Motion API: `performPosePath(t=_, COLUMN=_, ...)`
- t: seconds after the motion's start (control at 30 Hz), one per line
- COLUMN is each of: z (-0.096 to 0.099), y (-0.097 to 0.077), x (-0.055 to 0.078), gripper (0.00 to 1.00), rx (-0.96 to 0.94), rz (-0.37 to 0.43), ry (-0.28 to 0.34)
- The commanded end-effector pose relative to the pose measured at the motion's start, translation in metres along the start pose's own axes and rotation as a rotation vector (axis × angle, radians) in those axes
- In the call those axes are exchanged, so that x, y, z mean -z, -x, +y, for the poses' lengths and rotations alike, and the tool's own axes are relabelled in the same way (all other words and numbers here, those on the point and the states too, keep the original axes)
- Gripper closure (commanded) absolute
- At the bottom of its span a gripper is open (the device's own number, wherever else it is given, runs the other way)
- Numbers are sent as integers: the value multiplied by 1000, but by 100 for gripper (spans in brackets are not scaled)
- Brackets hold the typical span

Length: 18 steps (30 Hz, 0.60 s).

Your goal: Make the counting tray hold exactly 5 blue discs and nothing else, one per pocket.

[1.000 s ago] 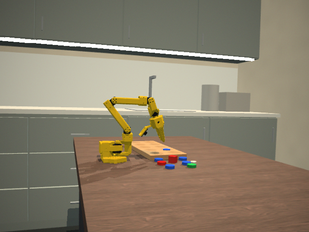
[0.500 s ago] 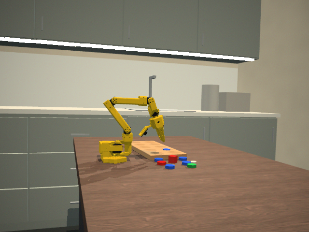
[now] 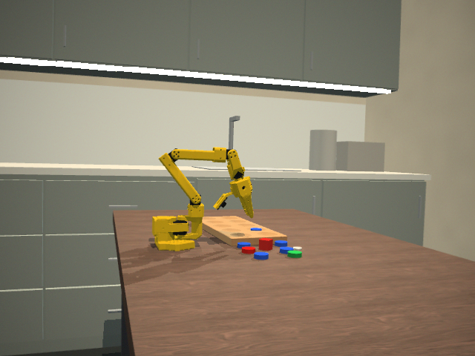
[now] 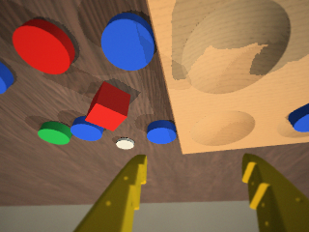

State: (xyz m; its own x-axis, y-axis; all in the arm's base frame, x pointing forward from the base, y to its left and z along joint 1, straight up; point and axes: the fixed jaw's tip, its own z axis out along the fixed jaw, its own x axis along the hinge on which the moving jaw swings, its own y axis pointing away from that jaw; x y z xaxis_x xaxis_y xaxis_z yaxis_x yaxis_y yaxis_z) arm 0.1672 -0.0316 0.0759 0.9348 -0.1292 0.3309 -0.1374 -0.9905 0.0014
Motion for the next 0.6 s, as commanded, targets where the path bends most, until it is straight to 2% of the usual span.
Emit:
performPosePath(t=0.0, z=44, y=8, x=2, gripper=73, rx=273, rz=4, ry=-60)
performPosePath(t=0.07, z=44, y=9, x=2, gripper=73, rx=273, rz=7, ry=-60)
performPosePath(t=0.1, z=44, y=10, x=3, gripper=73, rx=-273, rz=-3, ry=58)
performPosePath(t=0.3, z=45, y=13, x=4, gripper=73, rx=-658, rz=-79, ry=136)
performPosePath(t=0.37, z=45, y=13, x=4, gripper=73, rx=-658, rz=-79, ry=136)
performPosePath(t=0.4, z=45, y=13, x=4, gripper=73, rx=-817, rz=-109, ry=162)
performPosePath(t=0.57, z=46, y=16, x=6, gripper=73, rx=-902, rz=-131, ry=176)
